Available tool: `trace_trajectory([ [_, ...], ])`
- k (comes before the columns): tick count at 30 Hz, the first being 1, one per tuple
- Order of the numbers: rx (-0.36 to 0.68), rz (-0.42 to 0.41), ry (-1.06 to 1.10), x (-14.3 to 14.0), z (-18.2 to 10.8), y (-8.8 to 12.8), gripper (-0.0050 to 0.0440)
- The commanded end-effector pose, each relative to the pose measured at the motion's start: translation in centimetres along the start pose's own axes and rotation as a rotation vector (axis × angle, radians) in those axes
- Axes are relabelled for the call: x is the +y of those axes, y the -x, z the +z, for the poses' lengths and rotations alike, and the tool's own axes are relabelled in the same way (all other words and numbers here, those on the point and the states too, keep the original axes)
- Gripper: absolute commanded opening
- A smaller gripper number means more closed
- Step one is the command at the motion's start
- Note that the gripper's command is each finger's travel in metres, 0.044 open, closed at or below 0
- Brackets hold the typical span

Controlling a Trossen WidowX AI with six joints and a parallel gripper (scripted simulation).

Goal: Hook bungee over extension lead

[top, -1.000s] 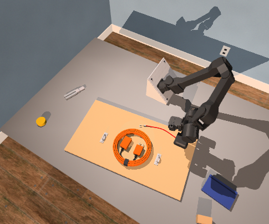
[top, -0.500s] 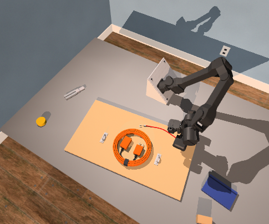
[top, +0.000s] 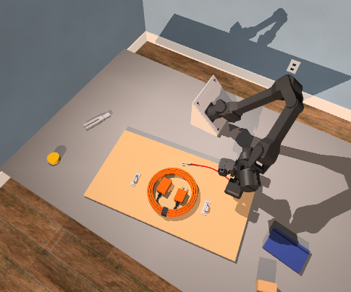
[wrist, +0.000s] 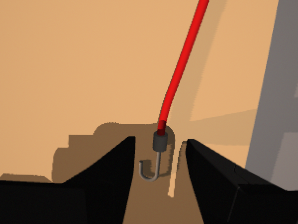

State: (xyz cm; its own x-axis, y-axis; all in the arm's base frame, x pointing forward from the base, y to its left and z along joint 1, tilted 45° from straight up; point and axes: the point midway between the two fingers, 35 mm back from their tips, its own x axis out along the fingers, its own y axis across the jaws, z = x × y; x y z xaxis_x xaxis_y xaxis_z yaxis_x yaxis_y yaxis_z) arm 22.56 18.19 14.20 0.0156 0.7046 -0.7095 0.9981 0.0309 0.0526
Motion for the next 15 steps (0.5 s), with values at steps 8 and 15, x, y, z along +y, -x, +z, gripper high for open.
trace_trajectory([
  [8,0.002,0.005,0.002,0.08,-0.15,-0.4,0.015],
  [15,0.006,0.01,0.009,0.13,-0.31,-0.21,0.015],
])
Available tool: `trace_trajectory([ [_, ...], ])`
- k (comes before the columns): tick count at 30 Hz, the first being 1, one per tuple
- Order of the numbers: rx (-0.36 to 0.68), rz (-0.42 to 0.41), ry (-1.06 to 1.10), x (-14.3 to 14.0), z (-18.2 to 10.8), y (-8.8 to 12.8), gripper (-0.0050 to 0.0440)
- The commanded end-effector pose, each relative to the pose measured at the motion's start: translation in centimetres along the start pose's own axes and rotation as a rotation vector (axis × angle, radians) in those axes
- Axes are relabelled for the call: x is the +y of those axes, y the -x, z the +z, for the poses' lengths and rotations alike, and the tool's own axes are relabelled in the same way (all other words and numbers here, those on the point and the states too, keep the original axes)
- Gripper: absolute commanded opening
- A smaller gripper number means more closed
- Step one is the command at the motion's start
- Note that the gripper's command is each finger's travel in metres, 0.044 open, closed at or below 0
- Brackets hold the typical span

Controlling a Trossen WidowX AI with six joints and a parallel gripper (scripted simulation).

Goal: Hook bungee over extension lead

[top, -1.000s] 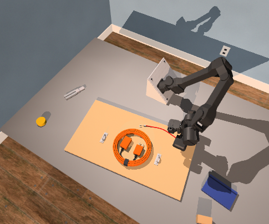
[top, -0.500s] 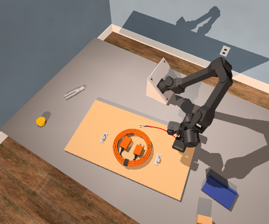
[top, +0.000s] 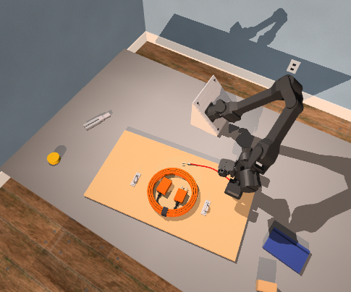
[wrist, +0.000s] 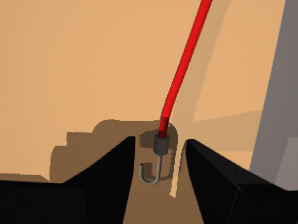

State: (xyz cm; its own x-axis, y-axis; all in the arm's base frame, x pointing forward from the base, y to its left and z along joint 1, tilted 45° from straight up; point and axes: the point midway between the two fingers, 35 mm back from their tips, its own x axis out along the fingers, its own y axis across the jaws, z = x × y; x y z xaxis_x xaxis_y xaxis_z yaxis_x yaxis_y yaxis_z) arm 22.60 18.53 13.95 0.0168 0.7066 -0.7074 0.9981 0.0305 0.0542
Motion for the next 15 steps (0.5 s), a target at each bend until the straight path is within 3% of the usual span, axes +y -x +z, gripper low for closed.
trace_trajectory([
  [1,0.003,0.009,0.008,0.1,-0.24,0.21,0.015],
  [13,-0.004,-0.003,-0.003,-0.05,0.09,-0.25,0.015],
  [15,0.003,0.009,0.008,0.12,-0.23,0.11,0.0102],
])
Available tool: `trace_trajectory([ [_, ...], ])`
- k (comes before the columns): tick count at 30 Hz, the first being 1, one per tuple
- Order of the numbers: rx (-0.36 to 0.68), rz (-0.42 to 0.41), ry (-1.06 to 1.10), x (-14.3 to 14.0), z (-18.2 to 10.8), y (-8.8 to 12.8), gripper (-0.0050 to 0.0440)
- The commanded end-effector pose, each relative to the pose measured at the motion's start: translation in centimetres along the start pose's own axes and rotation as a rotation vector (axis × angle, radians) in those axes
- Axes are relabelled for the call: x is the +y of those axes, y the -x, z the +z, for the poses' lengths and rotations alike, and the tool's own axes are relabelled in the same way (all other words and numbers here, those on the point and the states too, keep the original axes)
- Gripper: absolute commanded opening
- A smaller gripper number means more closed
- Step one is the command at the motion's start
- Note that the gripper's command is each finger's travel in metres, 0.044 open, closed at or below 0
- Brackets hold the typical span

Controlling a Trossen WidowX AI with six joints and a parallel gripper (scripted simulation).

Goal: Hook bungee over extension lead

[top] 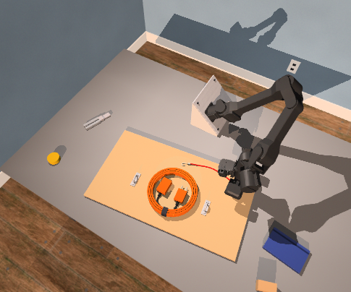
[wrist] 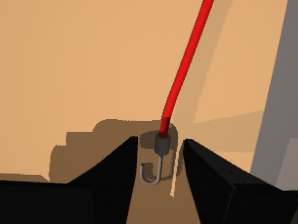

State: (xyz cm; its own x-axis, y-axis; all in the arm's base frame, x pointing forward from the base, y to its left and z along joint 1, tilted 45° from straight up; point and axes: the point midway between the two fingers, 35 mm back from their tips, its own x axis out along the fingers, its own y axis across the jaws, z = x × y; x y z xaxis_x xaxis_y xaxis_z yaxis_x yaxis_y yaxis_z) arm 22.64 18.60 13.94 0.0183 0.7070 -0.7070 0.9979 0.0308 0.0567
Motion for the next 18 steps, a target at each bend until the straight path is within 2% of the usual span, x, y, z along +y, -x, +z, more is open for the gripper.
trace_trajectory([
  [1,0.002,0.007,0.006,0.08,-0.2,0.16,0.0095],
  [18,0.002,0.007,0.006,0.08,-0.2,0.16,0.0],
])
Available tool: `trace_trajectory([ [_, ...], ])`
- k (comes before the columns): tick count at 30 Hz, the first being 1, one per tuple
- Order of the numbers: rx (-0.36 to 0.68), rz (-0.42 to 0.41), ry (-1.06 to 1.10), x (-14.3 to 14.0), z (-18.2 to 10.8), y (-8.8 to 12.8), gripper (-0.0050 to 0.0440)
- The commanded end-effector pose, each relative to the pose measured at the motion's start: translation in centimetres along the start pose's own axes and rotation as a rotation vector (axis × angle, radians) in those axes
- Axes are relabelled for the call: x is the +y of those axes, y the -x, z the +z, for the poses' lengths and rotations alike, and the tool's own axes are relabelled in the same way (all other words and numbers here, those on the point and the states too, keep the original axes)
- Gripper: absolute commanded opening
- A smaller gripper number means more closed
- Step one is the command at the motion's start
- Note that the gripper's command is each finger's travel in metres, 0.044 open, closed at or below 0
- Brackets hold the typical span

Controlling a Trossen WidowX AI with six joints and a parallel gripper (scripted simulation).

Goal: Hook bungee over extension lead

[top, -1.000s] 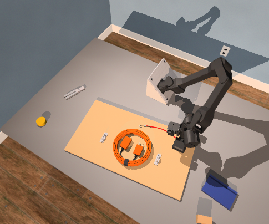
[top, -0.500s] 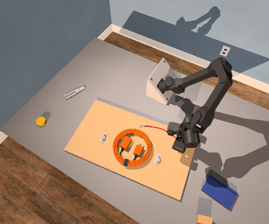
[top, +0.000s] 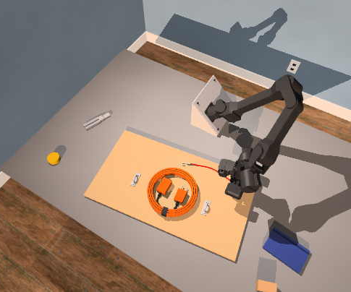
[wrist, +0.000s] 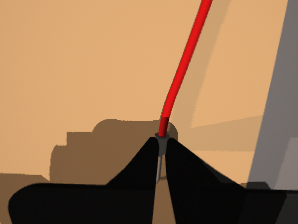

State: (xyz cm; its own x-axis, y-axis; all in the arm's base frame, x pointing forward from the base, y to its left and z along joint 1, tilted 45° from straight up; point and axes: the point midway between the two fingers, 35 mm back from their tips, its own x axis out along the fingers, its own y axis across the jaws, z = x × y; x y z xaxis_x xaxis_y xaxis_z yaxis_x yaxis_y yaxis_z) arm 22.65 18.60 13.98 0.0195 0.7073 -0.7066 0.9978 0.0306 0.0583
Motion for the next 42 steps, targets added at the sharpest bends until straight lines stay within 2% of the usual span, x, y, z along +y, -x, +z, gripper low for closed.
trace_trajectory([
  [1,0.002,0.006,0.005,0.1,-0.2,0.1,0.0],
  [4,-0.003,0.001,-0.001,0.1,0.0,0.0,-0.0001],
  [16,0.006,0.018,0.018,0.3,-0.5,4.2,-0.0005],
  [19,0.006,0.018,0.017,0.2,-0.6,4.9,-0.0027],
  [22,0.004,0.011,0.007,0.6,-0.2,4.6,-0.005],
  [28,0.006,0.048,0.014,2.2,0.8,4.4,-0.005],
  [42,0.011,0.216,0.049,9.0,5.9,4.3,-0.005],
])
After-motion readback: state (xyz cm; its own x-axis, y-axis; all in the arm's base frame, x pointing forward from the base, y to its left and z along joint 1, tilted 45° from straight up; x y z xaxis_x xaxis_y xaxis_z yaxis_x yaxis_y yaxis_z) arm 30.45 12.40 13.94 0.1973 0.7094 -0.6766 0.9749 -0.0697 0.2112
